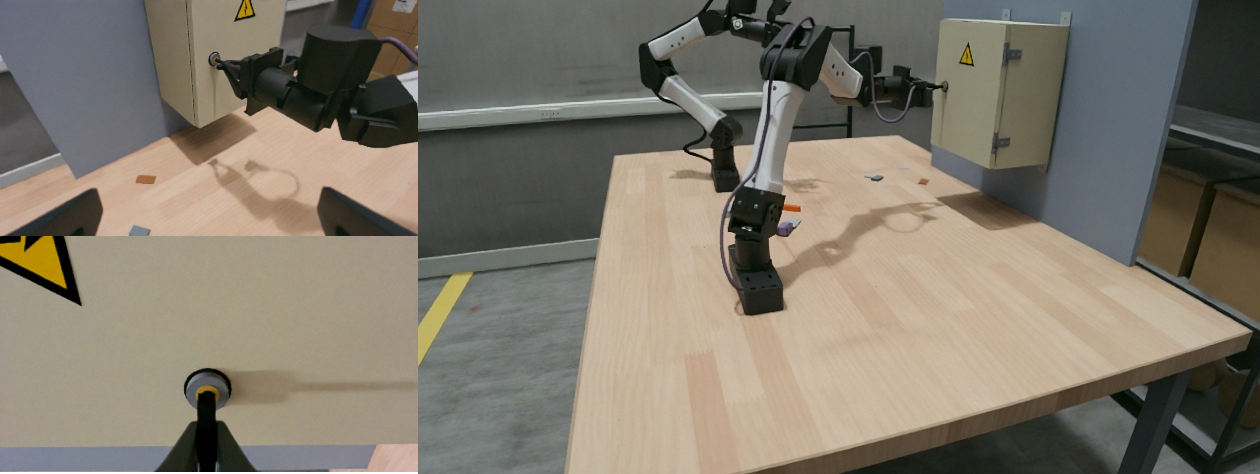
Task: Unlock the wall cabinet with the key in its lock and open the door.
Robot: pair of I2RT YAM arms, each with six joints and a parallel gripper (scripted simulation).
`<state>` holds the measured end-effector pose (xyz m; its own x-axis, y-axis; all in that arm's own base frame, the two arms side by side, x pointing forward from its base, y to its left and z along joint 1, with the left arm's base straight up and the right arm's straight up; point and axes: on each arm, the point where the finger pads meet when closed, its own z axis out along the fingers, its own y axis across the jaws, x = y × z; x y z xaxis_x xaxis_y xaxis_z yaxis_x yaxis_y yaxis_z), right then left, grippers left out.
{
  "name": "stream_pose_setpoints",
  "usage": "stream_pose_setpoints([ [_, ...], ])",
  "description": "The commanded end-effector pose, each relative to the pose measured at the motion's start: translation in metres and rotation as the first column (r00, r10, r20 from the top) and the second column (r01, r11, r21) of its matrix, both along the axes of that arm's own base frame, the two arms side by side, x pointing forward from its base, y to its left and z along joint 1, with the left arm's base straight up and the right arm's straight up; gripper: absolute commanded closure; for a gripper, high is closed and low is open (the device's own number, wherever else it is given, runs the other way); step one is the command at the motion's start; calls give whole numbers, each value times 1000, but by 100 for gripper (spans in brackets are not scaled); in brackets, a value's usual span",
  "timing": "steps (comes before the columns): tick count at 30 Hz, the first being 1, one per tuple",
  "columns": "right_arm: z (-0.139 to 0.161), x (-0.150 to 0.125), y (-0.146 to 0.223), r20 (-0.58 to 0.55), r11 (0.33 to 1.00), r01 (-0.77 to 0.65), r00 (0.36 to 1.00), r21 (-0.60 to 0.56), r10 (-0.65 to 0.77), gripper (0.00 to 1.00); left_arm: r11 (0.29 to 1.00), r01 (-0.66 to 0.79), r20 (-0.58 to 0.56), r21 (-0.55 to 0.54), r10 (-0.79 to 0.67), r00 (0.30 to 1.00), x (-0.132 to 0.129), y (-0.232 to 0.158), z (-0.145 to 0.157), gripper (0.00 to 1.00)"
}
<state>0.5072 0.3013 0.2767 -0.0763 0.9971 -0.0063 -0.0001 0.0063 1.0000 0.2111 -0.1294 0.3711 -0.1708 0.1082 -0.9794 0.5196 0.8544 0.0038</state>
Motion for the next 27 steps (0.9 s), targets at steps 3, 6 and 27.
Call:
stream_pose_setpoints([
  [3, 6, 3, -1, 11, 1000, 0, 1000, 15, 0, 94, 1000, 12, 5, -8, -12, 1000, -1, -2, 4, 0],
  [6, 6, 2, -1, 11, 1000, 1, 1000, 15, -1, 100, 1000, 12, 5, -8, -12, 1000, -1, -2, 4, 0],
  [27, -3, 5, 4, 28, 913, 5, 1000, -407, 7, 99, 1000, 12, 5, -8, -12, 1000, -1, -2, 4, 0],
])
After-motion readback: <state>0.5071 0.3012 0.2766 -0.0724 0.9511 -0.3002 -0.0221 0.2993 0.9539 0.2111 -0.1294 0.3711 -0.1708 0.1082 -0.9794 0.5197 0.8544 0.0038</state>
